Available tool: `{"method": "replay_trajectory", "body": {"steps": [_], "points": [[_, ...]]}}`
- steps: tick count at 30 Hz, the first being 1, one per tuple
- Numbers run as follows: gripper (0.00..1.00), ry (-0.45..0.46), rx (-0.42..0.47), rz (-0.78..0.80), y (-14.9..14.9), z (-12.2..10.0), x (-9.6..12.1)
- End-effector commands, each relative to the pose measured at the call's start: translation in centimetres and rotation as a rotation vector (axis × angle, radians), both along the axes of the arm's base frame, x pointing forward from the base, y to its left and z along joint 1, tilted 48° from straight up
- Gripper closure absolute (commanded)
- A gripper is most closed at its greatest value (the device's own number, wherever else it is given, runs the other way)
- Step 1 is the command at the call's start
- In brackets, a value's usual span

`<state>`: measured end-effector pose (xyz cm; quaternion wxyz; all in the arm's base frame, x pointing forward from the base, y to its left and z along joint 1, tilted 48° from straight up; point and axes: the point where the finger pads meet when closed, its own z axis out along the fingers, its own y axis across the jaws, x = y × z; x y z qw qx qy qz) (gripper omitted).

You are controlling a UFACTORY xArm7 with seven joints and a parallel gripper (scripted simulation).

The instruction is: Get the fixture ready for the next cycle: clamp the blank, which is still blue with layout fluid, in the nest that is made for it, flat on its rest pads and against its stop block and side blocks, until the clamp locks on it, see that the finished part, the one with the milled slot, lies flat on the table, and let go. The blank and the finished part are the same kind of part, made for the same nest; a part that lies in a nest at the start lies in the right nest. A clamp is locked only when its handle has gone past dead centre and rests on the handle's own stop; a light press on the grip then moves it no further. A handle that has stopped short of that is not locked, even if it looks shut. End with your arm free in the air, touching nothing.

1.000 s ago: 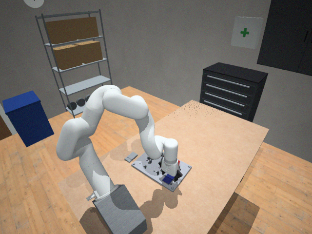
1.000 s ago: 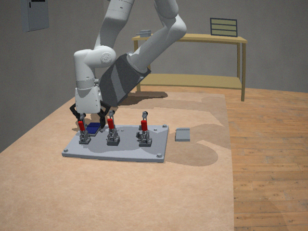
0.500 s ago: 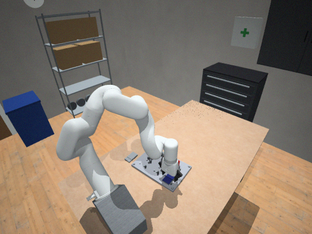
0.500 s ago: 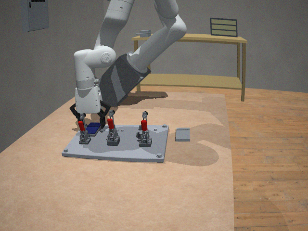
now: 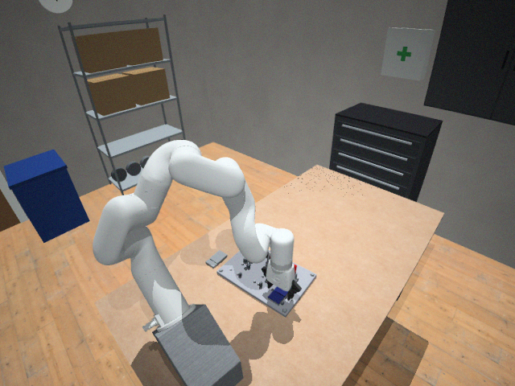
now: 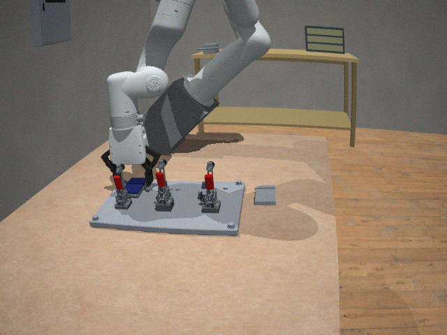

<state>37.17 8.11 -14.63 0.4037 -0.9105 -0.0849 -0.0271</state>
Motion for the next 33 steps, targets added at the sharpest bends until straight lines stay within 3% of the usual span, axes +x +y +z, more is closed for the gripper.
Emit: {"method": "replay_trajectory", "body": {"steps": [1, 15, 33], "points": [[0.01, -0.002, -0.003, -0.002, -0.2, 0.0, 0.1], [0.01, -0.002, -0.003, -0.002, -0.4, 0.2, 0.1], [0.01, -0.002, -0.003, -0.002, -4.3, 3.8, 0.2]]}}
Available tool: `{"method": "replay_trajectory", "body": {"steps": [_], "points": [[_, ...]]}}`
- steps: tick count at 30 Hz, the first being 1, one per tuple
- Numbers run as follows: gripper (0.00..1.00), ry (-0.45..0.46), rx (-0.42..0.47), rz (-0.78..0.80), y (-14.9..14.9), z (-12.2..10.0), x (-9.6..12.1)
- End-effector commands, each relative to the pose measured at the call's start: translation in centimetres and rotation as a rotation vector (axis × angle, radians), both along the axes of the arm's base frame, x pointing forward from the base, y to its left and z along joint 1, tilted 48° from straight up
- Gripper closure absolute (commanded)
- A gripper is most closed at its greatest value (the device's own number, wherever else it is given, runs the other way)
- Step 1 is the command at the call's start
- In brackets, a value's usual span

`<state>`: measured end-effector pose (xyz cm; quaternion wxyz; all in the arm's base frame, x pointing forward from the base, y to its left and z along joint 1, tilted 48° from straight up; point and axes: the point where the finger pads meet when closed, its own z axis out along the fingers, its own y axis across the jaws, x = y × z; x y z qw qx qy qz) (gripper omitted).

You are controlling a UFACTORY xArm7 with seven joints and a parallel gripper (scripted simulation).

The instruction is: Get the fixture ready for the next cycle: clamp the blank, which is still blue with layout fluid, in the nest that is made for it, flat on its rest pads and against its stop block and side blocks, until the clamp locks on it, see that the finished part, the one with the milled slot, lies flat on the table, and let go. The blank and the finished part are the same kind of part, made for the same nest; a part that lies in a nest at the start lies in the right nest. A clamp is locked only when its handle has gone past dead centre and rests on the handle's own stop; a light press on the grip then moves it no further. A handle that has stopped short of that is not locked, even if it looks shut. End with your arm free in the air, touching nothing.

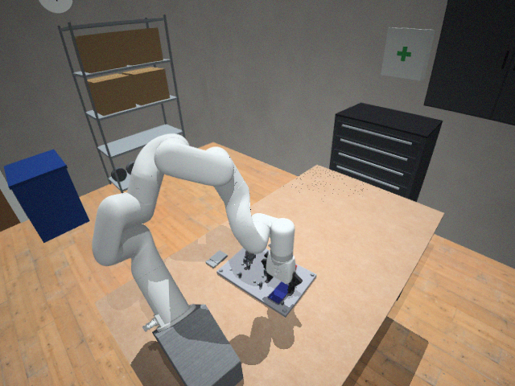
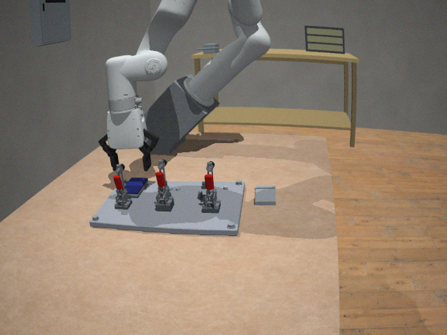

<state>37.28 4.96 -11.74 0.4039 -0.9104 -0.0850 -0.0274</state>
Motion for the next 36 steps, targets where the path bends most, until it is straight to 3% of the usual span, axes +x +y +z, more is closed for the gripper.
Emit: {"method": "replay_trajectory", "body": {"steps": [1, 14, 15, 36], "points": [[0.01, -0.002, -0.003, -0.002, -1.25, 0.98, 0.12], [0.01, -0.002, -0.003, -0.002, -1.45, 1.16, 0.12], [1.0, -0.002, -0.003, -0.002, -1.45, 1.16, 0.12], [1.0, -0.002, -0.003, -0.002, -1.45, 1.16, 0.12]]}}
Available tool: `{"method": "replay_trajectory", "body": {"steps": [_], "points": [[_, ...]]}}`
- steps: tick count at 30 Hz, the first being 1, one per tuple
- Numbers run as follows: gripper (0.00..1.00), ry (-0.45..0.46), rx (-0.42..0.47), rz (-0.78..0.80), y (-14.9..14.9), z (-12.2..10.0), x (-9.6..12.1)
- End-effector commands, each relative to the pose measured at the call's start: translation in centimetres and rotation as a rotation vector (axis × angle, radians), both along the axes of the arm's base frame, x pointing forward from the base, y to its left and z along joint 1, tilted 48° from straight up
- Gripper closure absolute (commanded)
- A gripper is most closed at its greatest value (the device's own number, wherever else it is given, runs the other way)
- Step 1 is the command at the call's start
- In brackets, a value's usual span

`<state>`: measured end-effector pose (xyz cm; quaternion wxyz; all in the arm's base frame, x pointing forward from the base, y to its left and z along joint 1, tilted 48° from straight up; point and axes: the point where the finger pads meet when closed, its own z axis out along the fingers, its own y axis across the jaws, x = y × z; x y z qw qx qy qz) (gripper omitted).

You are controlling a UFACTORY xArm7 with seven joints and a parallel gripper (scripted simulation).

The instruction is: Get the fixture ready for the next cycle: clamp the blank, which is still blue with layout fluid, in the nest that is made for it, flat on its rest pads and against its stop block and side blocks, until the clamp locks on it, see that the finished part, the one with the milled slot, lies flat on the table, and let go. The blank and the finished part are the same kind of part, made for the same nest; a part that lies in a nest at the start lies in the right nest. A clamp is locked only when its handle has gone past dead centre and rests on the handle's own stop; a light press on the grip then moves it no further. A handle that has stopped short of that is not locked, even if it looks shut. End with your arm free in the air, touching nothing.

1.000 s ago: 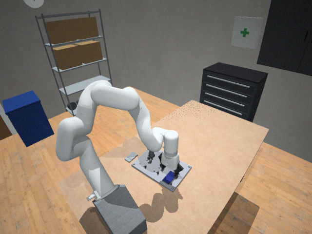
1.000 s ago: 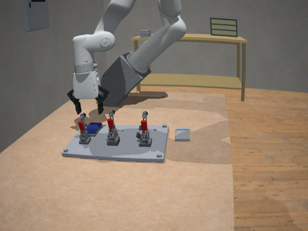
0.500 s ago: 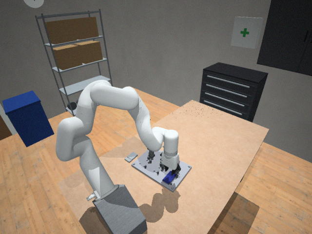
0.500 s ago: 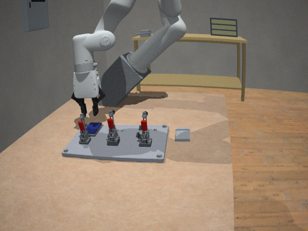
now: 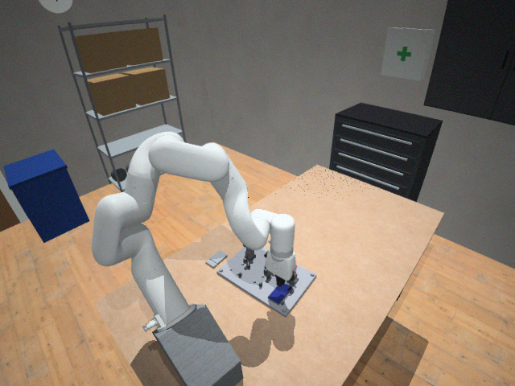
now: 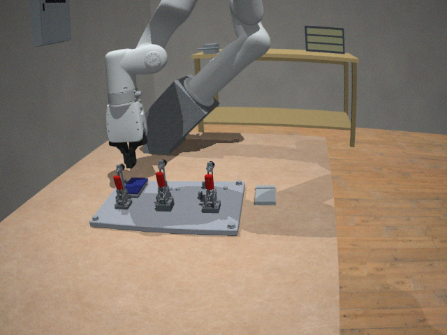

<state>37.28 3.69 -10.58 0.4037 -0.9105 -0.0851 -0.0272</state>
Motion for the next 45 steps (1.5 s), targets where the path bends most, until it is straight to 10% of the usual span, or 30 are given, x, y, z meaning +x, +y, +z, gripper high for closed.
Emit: {"method": "replay_trajectory", "body": {"steps": [1, 45], "points": [[1.0, -0.002, -0.003, -0.003, -0.2, 0.0, 0.1], [1.0, -0.002, -0.003, -0.003, 1.5, -1.6, -0.3]]}}
